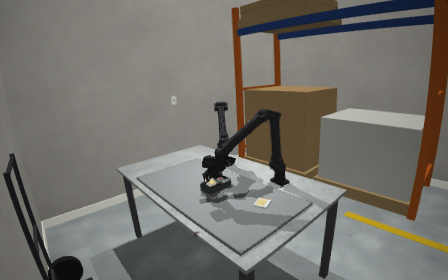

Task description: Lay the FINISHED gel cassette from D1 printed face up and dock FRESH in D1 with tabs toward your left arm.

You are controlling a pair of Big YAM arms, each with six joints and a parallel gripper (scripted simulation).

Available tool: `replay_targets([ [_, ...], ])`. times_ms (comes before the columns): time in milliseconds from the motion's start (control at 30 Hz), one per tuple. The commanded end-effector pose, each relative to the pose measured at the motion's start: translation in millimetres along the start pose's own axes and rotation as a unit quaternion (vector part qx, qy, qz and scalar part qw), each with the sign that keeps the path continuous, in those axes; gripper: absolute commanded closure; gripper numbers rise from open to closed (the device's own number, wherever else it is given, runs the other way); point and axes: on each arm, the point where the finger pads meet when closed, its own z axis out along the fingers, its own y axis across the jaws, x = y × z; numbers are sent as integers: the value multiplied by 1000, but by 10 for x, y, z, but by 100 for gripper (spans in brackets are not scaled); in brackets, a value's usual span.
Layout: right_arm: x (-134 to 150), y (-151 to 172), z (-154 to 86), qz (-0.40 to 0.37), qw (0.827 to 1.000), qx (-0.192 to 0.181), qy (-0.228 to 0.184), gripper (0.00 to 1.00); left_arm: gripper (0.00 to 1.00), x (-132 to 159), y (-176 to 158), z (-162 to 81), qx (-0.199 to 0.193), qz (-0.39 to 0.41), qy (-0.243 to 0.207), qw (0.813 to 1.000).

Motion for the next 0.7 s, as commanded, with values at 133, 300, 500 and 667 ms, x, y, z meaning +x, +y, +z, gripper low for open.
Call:
replay_targets([
  [133, 341, 505, 388, -25, 997, -56, 48, 100, 100, 73, 48, -75, -6, -13, 21, 1000],
  [300, 341, 505, 388, -25, 997, -56, 48, 100, 100, 61, 49, -63, -6, -13, 21, 1000],
  [500, 341, 505, 388, -25, 997, -56, 48, 100, 100, 58, 49, -59, -6, -13, 21, 1000],
  [667, 341, 505, 388, -25, 997, -56, 48, 100, 100, 46, 50, -47, -6, -16, 26, 1000],
])
